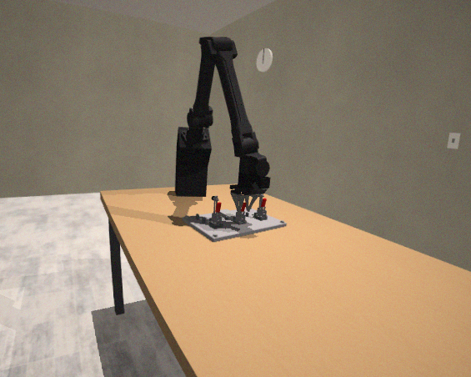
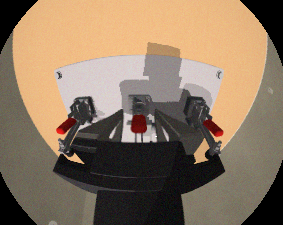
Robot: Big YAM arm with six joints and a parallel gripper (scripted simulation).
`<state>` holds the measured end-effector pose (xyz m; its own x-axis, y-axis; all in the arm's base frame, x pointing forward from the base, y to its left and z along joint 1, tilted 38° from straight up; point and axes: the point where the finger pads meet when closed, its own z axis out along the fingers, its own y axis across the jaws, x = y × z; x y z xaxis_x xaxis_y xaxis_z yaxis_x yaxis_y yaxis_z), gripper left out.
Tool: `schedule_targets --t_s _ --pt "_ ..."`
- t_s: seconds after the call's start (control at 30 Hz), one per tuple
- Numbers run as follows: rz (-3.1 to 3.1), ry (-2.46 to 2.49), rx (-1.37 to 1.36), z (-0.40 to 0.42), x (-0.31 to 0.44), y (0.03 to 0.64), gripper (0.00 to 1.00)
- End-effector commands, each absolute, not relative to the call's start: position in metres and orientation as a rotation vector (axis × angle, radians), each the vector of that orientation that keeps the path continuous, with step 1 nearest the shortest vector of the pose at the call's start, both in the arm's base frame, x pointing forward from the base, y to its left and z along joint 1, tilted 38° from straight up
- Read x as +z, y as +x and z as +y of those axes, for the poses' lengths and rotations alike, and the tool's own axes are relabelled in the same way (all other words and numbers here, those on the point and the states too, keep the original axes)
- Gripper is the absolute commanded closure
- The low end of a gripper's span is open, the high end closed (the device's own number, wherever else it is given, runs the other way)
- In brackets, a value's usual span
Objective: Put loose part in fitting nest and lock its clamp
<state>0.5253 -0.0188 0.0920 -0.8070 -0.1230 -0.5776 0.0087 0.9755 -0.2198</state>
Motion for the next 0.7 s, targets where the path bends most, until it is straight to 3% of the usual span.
schedule_targets --t_s 0.0,0.63,0.67 --pt "2.497 -0.085 -0.282 -0.0186 0.0948 0.5351 0.55" --pt "2.497 -0.085 -0.282 -0.0183 0.095 0.5354 0.55" --pt "2.497 -0.085 -0.282 -0.0183 0.095 0.5354 1.0"
